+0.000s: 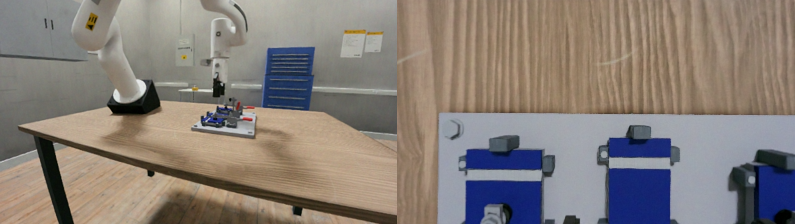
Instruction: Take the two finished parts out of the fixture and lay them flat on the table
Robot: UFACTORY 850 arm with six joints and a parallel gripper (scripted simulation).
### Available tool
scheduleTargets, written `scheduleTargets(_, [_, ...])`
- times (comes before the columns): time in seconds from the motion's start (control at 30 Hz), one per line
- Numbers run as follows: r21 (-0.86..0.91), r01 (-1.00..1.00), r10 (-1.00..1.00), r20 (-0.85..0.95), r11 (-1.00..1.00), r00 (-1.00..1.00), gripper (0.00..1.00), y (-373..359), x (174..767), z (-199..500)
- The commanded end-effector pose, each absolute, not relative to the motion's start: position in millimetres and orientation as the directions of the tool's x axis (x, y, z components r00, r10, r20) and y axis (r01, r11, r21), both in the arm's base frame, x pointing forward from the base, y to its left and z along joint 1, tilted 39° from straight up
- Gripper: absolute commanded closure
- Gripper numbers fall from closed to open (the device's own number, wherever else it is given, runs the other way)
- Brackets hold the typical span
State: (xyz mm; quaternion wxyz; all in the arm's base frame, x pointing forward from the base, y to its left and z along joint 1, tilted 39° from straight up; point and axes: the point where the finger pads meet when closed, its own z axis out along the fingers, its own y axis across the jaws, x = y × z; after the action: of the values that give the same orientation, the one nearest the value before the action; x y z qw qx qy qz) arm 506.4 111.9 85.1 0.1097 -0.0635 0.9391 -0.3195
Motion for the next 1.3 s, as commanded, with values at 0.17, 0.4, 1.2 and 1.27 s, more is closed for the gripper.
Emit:
scheduleTargets(0.17, [-0.613, -0.049, -0.19, -0.167, 0.788, -0.967, 0.0, 111.6, 505.8, 84.5])
scheduleTargets(0.4, [-0.613, -0.049, -0.19, -0.167, 0.788, -0.967, 0.0, 107.5, 507.5, 79.2])
scheduleTargets(1.2, [-0.613, -0.049, -0.19, -0.167, 0.788, -0.967, 0.0, 77.6, 520.2, 39.7])
scheduleTargets(1.27, [-0.613, -0.049, -0.19, -0.167, 0.788, -0.967, 0.0, 77.3, 520.4, 39.3])
